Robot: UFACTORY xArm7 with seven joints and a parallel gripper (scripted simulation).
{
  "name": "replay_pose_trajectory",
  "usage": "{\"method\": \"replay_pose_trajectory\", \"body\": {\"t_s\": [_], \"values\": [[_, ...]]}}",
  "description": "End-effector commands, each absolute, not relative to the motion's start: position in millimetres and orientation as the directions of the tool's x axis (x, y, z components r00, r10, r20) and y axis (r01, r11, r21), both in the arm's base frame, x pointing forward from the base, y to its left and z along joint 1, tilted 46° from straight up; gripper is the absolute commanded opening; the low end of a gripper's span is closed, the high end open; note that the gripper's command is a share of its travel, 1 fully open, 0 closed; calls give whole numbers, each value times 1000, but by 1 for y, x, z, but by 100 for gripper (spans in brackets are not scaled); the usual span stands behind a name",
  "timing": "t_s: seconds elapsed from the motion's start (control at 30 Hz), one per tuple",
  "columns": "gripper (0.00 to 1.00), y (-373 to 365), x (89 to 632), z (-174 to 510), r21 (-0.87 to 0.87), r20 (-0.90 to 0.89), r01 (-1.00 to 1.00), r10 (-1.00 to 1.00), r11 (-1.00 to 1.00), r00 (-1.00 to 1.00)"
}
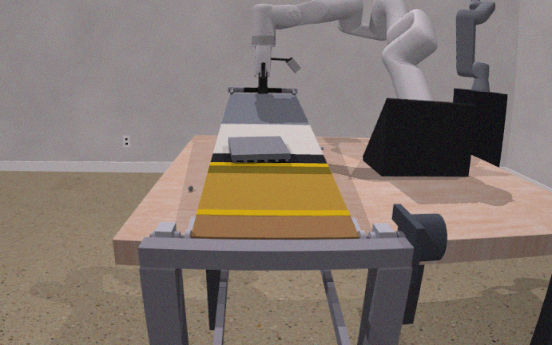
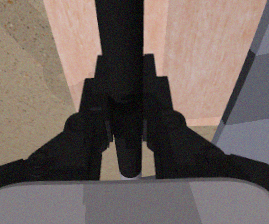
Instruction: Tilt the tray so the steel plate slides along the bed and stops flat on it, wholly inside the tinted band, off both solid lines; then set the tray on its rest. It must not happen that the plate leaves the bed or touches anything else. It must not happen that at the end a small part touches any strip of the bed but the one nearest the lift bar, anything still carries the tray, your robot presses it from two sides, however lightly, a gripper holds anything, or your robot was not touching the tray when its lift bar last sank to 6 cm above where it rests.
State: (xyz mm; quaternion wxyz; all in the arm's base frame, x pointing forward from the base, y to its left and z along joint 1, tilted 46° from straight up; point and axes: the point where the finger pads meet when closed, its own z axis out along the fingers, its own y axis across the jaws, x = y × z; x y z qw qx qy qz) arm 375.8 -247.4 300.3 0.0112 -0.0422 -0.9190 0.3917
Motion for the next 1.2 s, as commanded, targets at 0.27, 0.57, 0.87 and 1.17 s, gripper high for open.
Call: {"method": "replay_pose_trajectory", "body": {"t_s": [0.27,0.57,0.87,1.17], "values": [[0,-194,381,337,-721,-16,68,81,689,-997],[0,-241,378,305,-721,-16,68,81,689,-997],[0,-247,378,301,-721,-16,68,81,689,-997],[0,-248,378,300,-721,-16,68,81,689,-997]]}}
